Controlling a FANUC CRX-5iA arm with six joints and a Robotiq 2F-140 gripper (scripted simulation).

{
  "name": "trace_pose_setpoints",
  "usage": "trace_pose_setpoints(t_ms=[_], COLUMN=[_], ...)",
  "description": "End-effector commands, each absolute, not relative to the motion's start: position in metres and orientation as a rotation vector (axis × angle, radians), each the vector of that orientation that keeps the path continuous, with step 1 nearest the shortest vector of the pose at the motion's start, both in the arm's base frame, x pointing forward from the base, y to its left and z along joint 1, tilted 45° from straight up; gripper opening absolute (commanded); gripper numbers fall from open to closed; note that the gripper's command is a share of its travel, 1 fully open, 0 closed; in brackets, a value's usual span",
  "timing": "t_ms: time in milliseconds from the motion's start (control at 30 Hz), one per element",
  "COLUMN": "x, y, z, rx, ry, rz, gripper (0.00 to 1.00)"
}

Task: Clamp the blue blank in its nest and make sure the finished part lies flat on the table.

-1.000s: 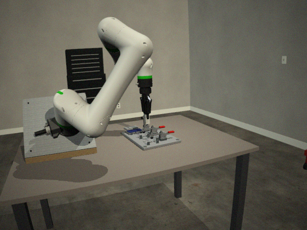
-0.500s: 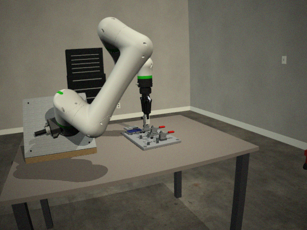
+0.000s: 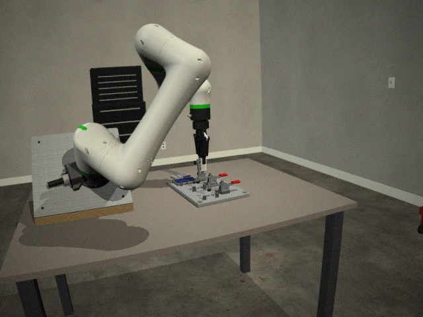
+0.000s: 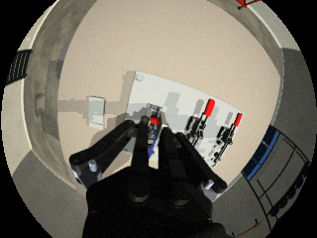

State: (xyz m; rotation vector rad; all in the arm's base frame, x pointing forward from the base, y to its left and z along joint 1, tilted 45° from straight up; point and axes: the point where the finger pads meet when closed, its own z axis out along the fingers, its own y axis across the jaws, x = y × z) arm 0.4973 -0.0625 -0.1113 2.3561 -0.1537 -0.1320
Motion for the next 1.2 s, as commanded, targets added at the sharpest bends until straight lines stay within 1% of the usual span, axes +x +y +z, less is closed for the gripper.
trace_pose_setpoints(t_ms=[0,1167], x=[0.498,0.515], y=[-0.062,-0.066], z=[-0.111,-0.114], rx=[2.356,2.356], ry=[-0.153,-0.153], rz=[-0.131,-0.131], gripper=[0.00,0.00])
